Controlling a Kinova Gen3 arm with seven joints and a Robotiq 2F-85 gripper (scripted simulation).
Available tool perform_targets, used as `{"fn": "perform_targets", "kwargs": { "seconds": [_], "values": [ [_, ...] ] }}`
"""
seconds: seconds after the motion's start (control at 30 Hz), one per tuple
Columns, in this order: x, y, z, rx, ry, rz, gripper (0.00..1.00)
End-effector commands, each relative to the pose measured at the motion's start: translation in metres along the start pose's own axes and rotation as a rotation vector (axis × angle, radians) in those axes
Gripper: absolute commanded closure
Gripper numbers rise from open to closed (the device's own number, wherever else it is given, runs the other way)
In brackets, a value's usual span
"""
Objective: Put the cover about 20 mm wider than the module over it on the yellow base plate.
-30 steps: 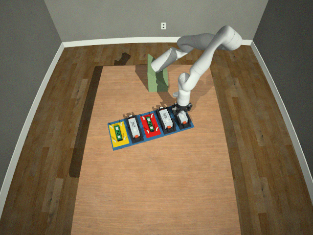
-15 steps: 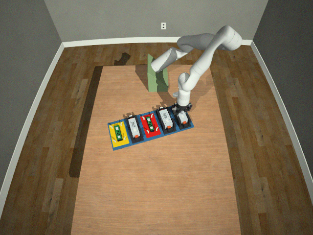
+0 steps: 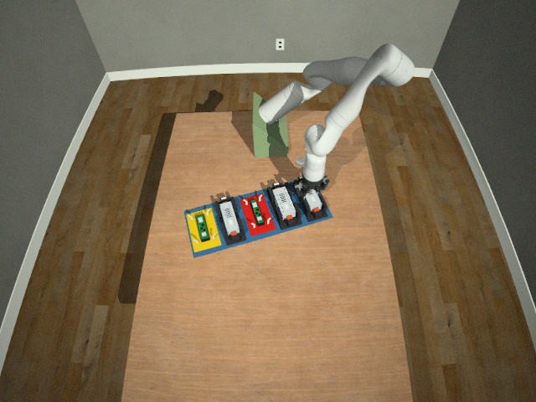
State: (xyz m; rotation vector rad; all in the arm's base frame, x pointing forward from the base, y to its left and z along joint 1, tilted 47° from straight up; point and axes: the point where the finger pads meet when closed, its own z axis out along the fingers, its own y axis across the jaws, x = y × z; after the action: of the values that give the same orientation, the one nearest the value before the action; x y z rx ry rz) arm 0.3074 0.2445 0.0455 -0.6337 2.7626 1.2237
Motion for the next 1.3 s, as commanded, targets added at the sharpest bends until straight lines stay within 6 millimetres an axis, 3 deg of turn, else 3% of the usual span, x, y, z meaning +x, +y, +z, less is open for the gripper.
{"fn": "perform_targets", "kwargs": {
  "seconds": [0.0, 0.33, 0.37, 1.27],
  "values": [
    [-0.0003, -0.0003, -0.0004, 0.001, -0.001, 0.0, 1.0],
    [-0.0003, -0.0003, -0.0004, 0.001, -0.001, 0.0, 1.0],
    [-0.0003, -0.0003, -0.0004, 0.001, -0.001, 0.0, 0.0],
    [-0.0003, -0.0003, -0.0004, 0.001, -0.001, 0.0, 0.0]
  ]
}}
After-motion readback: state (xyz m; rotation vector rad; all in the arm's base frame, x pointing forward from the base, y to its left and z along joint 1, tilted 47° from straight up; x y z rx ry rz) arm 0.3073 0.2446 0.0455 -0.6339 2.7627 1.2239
